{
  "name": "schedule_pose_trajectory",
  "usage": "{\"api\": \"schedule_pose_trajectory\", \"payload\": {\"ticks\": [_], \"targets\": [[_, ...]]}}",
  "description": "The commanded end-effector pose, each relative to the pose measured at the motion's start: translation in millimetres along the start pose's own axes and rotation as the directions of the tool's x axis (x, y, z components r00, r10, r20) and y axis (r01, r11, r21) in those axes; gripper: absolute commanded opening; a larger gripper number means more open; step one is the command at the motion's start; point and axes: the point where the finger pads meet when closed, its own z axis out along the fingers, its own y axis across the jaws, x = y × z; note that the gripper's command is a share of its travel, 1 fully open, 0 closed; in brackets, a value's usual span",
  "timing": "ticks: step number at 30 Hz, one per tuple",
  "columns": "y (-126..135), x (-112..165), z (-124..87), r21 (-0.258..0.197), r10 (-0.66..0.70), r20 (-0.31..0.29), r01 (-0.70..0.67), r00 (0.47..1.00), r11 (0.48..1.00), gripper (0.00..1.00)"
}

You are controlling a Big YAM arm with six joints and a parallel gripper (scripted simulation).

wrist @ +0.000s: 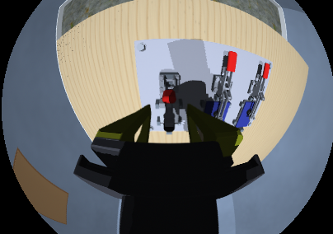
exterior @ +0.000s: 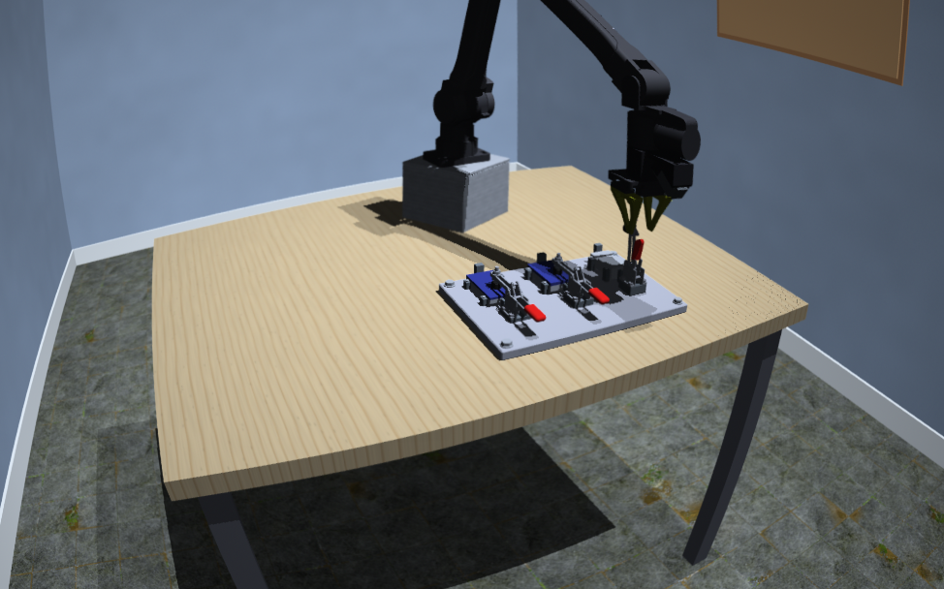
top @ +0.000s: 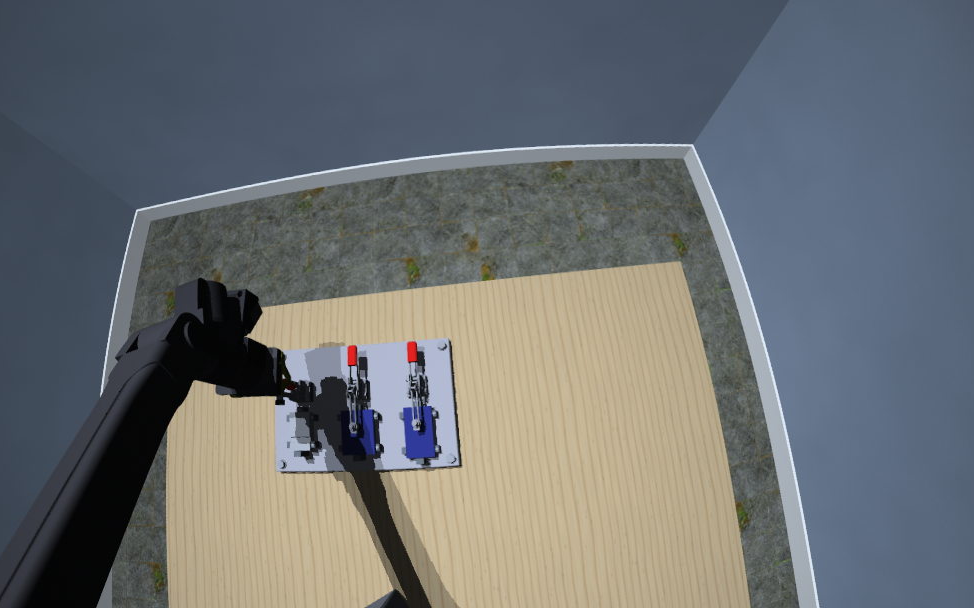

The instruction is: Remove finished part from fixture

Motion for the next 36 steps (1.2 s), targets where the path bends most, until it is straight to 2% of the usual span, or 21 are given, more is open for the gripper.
{"api": "schedule_pose_trajectory", "payload": {"ticks": [1, 36], "targets": [[-0.6, -34.2, -10.3, -0.01, 0.005, 0.06, -0.004, 0.998, 1.0, 0.45], [-1.5, -30.7, -8.4, -0.007, 0.005, 0.051, -0.004, 0.999, 1.0, 0.45]]}}
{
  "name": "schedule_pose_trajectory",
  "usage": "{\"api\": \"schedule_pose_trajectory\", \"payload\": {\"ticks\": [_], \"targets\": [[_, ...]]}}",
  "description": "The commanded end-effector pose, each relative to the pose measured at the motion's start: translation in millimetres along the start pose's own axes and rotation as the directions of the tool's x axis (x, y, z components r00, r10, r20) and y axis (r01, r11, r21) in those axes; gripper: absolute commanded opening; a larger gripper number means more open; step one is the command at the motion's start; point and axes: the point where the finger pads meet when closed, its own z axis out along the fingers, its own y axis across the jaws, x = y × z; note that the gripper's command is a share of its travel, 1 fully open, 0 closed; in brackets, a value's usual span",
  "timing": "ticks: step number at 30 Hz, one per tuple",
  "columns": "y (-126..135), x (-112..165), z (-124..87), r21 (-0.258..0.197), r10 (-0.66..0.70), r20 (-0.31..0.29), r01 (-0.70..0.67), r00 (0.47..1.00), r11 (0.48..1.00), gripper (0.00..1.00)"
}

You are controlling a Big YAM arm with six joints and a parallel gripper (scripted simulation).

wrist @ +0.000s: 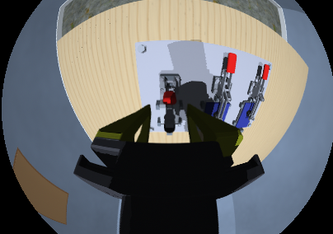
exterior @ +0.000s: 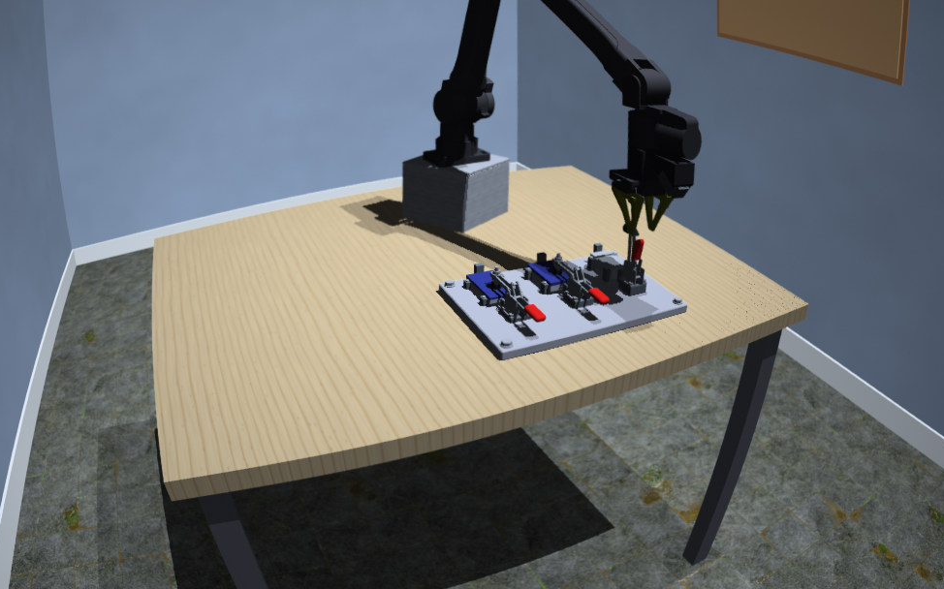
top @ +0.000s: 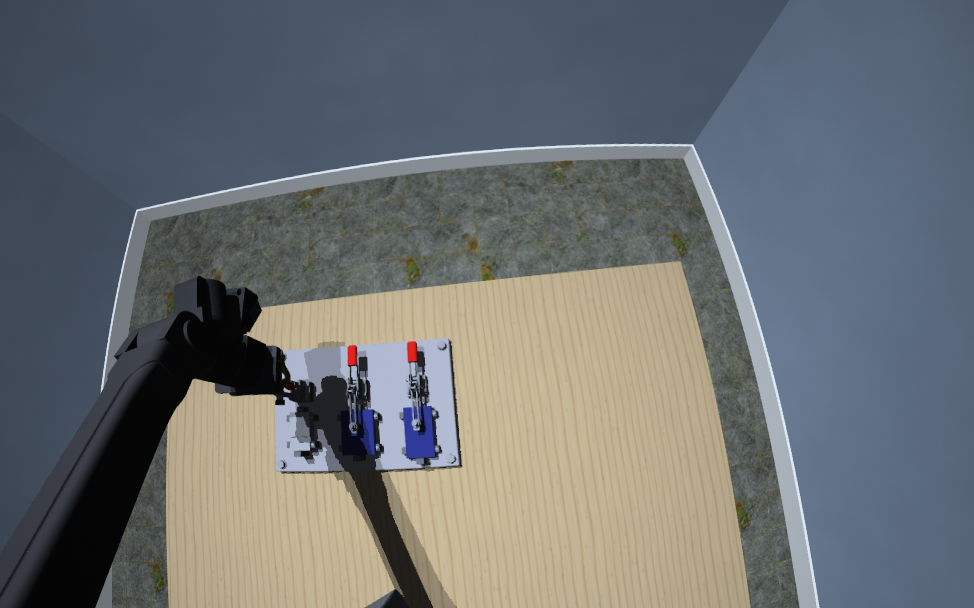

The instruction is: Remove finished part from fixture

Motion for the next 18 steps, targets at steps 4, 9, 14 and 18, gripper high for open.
{"api": "schedule_pose_trajectory", "payload": {"ticks": [4, 9, 14, 18], "targets": [[-2.2, -27.4, -6.8, -0.006, 0.004, 0.044, -0.004, 0.999, 1.0, 0.45], [-2.3, -26.9, -6.5, -0.006, 0.004, 0.043, -0.004, 0.999, 1.0, 0.45], [-2.8, -24.5, -5.0, -0.004, 0.004, 0.038, -0.004, 0.999, 1.0, 0.45], [-3.4, -21.9, -2.7, -0.003, 0.004, 0.033, -0.004, 0.999, 1.0, 0.92]]}}
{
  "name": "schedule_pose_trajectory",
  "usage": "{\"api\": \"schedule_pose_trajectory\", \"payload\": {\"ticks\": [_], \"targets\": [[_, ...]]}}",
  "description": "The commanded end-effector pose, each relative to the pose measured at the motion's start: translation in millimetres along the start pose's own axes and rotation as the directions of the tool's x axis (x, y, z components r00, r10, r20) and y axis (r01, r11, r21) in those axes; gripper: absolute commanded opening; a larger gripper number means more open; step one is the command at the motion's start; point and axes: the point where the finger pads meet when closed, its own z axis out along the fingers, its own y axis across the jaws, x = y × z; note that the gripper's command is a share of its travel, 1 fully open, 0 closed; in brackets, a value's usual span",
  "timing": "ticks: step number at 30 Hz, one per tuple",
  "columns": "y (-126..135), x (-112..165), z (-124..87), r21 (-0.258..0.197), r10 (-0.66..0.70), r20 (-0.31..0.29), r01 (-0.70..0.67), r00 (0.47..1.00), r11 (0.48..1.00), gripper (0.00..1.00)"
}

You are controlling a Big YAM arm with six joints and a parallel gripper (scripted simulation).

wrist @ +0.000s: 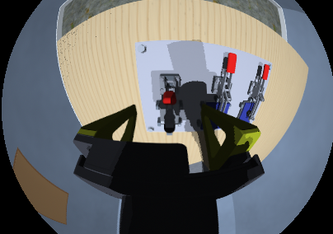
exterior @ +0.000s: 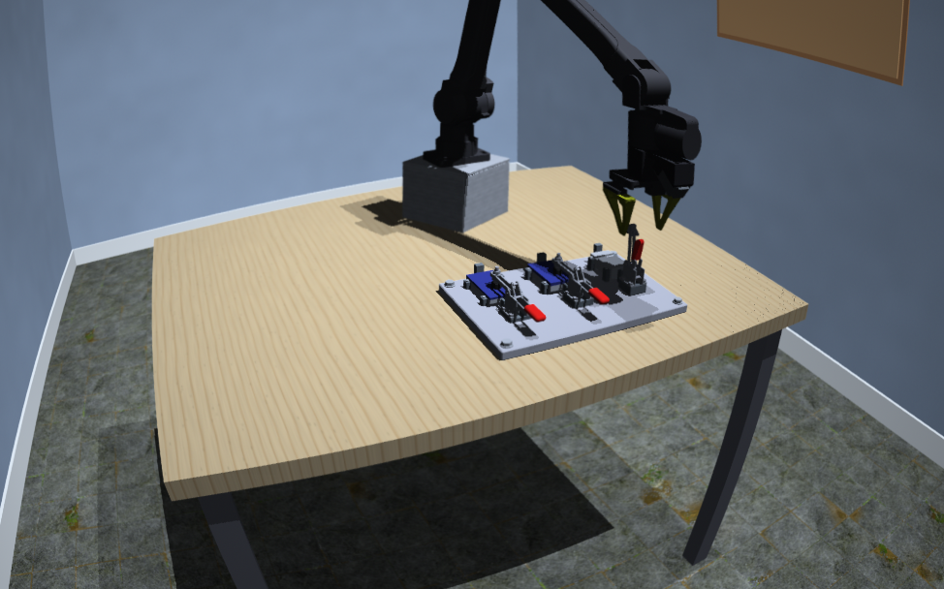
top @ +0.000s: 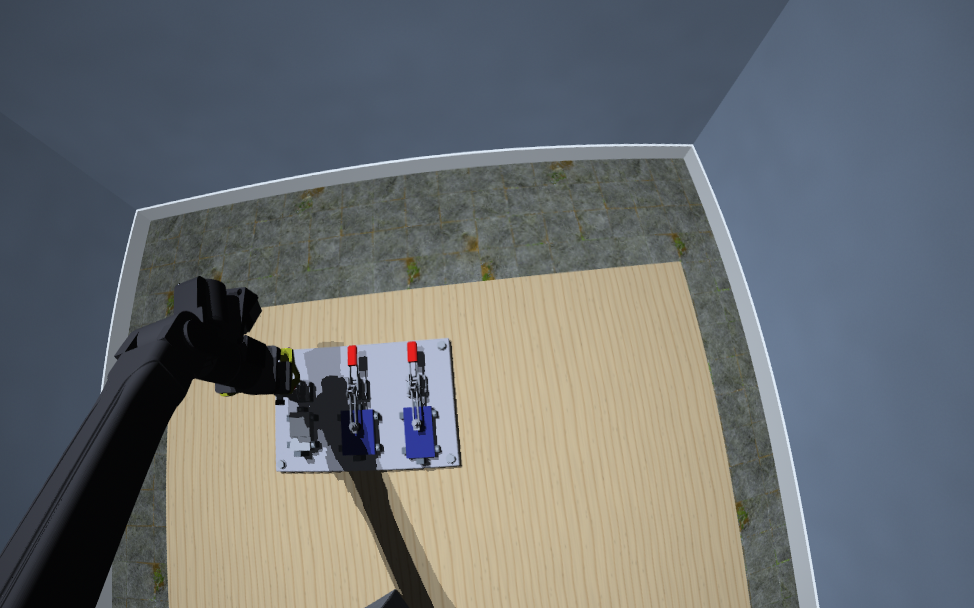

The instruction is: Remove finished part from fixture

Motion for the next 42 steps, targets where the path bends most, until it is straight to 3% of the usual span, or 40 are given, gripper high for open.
{"api": "schedule_pose_trajectory", "payload": {"ticks": [1, 11, 20, 31, 34, 42], "targets": [[-3.5, -21.7, -2.0, -0.003, 0.005, 0.034, -0.004, 0.999, 1.0, 0.92], [-7.7, -3.3, 16.2, 0.005, 0.005, -0.005, -0.005, 1.0, 1.0, 0.92], [-7.8, -3.0, 22.1, 0.006, 0.005, -0.005, -0.005, 1.0, 1.0, 0.92], [-7.2, -1.4, 22.3, 0.006, 0.007, -0.005, -0.007, 1.0, 1.0, 0.92], [-3.2, -3.4, 2.2, -0.004, 0.007, 0.036, -0.006, 0.999, 1.0, 0.92], [4.7, 10.6, 2.7, -0.005, 0.001, 0.035, -0.001, 0.999, 1.0, 0.92]]}}
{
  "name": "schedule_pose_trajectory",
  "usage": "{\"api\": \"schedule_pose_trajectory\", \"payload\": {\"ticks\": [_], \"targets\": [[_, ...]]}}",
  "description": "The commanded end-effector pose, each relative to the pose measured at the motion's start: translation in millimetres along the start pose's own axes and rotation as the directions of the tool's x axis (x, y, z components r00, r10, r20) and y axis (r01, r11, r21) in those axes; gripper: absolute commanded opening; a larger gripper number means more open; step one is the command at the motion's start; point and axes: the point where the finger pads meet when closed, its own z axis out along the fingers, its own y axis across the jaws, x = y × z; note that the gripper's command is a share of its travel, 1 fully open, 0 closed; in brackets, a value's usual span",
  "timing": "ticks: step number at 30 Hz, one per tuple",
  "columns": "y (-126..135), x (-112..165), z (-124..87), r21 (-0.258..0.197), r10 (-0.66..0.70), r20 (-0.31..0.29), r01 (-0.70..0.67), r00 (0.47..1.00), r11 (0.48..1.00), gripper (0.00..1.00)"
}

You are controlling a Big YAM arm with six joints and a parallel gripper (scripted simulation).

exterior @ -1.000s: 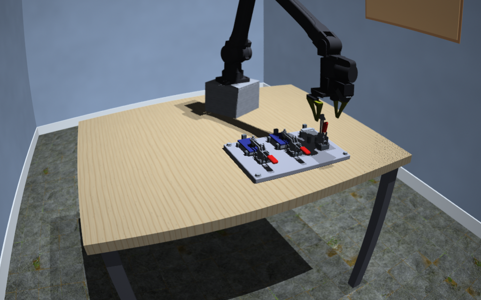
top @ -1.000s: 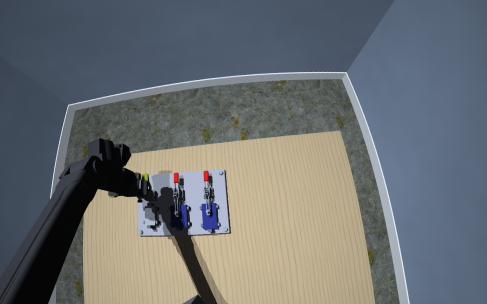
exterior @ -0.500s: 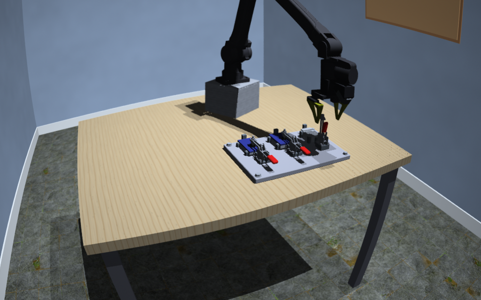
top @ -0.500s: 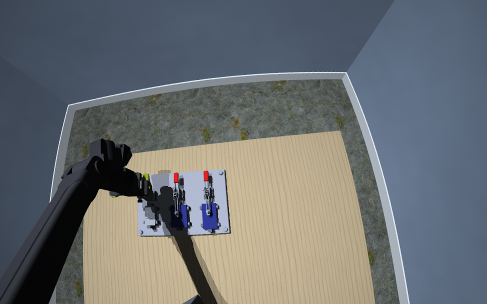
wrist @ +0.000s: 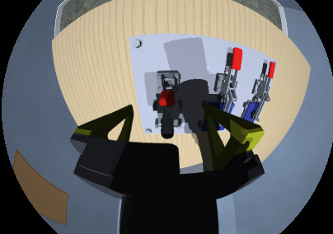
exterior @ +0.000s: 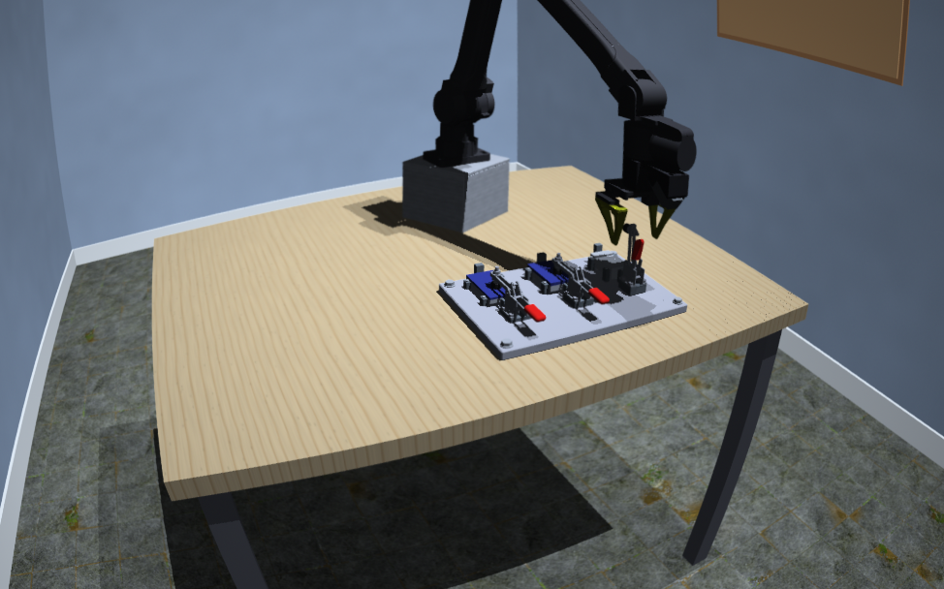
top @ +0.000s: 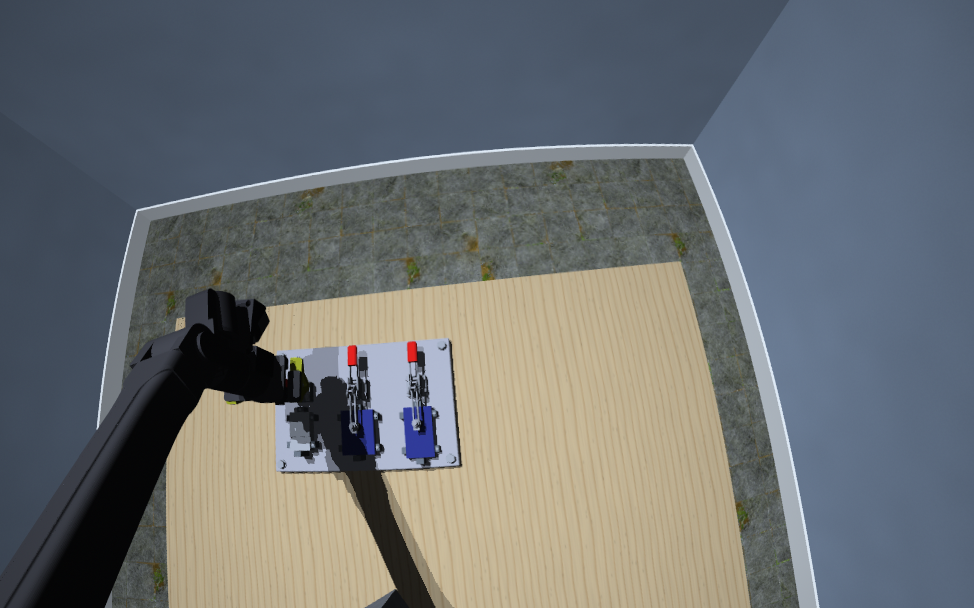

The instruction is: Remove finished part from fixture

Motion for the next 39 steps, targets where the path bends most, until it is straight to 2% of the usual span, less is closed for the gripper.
{"api": "schedule_pose_trajectory", "payload": {"ticks": [1, 12, 22, 39], "targets": [[7.4, 2.3, -17.2, -0.008, -0.001, 0.048, 0.002, 0.999, 1.0, 0.92], [6.9, 38.5, -15.5, -0.008, -0.001, 0.046, 0.002, 0.999, 1.0, 0.92], [6.7, 59.2, -14.6, -0.008, -0.001, 0.045, 0.002, 0.999, 1.0, 0.92], [6.7, 65.8, -13.1, -0.008, -0.005, 0.045, 0.006, 0.999, 1.0, 0.92]]}}
